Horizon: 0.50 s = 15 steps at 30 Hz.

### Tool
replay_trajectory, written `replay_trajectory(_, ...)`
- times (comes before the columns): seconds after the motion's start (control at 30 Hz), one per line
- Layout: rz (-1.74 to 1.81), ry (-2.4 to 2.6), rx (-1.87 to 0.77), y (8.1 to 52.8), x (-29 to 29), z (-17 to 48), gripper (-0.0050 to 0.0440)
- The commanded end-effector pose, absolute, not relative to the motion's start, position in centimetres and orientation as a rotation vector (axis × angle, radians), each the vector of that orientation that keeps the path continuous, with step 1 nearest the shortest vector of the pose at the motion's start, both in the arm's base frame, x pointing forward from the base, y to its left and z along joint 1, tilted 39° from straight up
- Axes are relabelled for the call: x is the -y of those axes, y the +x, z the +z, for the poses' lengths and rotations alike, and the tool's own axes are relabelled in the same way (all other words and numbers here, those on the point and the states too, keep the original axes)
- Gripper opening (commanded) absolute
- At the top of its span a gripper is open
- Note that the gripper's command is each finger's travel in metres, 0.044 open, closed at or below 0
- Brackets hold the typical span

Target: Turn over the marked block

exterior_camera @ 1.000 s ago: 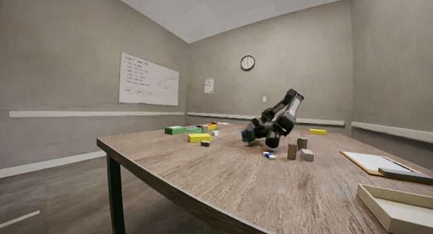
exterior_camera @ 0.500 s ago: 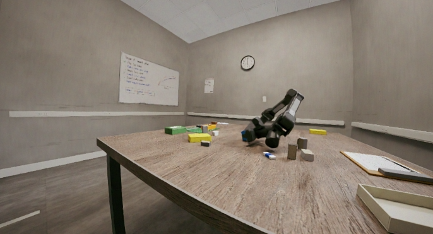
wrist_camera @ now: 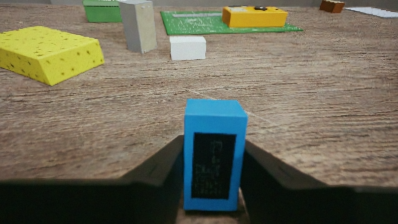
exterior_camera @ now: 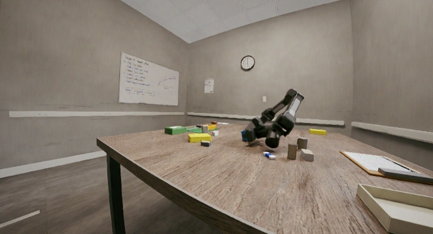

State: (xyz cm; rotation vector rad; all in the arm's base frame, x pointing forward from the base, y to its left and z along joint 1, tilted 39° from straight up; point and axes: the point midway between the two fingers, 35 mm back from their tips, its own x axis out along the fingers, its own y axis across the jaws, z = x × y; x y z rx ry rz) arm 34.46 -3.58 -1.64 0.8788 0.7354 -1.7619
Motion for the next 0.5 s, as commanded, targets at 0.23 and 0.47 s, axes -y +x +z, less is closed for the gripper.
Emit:
replay_trajectory(0.23,-1.752,0.898,-0.725,34.93,3.47,-1.31,0.0127)
replay_trajectory(0.47,-1.752,0.898,-0.725,34.93,3.47,-1.31,0.0131)
